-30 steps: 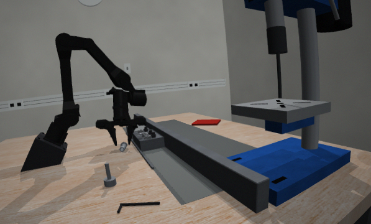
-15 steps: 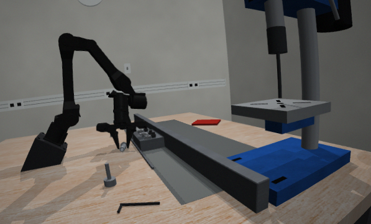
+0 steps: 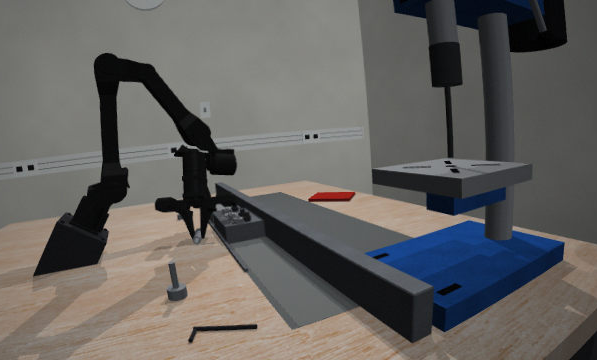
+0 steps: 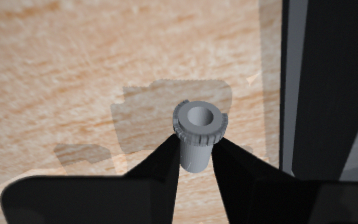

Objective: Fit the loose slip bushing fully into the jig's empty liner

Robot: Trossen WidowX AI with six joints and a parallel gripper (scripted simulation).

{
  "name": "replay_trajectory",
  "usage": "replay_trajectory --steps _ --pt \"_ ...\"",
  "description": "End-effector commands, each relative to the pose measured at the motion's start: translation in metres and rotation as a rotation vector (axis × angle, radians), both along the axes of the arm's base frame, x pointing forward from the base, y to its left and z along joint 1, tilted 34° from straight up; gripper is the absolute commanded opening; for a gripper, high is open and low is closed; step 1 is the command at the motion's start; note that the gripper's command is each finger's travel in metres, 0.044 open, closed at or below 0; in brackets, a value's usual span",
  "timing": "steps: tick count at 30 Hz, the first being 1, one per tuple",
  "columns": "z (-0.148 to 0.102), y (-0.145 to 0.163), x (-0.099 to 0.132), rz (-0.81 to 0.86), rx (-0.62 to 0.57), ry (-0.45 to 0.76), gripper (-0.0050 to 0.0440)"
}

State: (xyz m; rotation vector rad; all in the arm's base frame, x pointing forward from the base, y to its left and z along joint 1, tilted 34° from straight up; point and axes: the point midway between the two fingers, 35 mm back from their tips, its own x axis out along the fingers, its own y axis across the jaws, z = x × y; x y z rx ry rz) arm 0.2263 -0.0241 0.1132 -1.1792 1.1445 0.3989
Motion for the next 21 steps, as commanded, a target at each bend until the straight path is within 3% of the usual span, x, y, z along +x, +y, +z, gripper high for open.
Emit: replay_trajectory --steps 1,7,21 --pt "0.0029 0.0 0.0013 0.0 0.002 -0.013 0.0074" --pt "0.0025 -0.001 -0.0009 0.011 0.017 -0.022 0.0074" --pt "0.005 -0.009 -0.0059 0.12 0.173 -0.106 0.0074"
